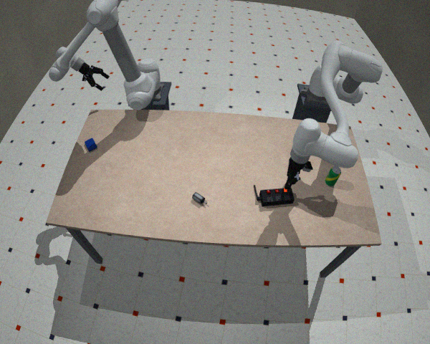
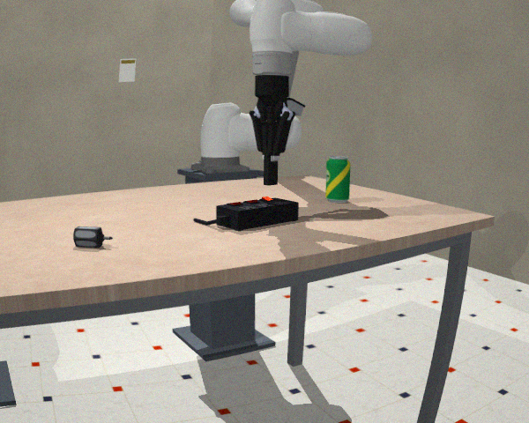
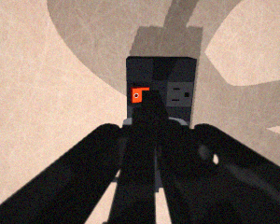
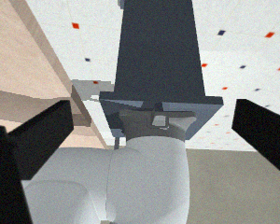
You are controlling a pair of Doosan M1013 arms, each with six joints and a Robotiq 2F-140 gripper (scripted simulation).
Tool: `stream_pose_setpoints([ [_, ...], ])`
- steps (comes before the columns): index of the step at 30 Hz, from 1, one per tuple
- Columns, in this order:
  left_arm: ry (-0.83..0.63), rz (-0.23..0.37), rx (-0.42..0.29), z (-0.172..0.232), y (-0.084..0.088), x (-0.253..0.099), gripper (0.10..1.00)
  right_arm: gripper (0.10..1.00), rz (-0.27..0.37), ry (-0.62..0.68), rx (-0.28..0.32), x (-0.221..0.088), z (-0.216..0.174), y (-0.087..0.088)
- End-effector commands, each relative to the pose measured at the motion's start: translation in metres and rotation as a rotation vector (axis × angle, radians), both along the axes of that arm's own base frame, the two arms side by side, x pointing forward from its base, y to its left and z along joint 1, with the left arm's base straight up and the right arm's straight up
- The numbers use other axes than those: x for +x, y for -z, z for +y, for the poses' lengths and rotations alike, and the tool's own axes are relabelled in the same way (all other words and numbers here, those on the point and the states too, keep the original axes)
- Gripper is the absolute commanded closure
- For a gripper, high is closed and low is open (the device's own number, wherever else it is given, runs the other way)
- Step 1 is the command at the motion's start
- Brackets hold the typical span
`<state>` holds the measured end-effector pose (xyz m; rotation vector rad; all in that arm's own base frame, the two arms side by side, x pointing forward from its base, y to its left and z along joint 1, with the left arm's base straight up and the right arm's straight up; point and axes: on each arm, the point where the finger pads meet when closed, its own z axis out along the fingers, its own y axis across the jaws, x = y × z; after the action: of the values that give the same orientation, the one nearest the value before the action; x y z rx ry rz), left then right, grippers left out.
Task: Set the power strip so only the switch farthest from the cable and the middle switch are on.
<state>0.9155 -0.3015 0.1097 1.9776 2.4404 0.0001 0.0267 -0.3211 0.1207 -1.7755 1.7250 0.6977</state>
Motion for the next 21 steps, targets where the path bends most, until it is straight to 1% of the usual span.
stream_pose_setpoints([
  [1,0.000,-0.002,0.000,0.0000,-0.0043,0.0004,0.999,0.098,0.000,0.000,-0.001,0.0001,-0.0003,-0.0003],
  [5,0.000,-0.002,0.000,0.0000,-0.0080,0.0004,0.999,0.098,0.000,0.000,-0.001,0.0001,-0.0003,-0.0003],
  [21,0.000,-0.002,0.000,0.0000,-0.0082,0.0004,0.999,0.098,0.000,0.000,-0.001,0.0001,-0.0003,-0.0003],
])
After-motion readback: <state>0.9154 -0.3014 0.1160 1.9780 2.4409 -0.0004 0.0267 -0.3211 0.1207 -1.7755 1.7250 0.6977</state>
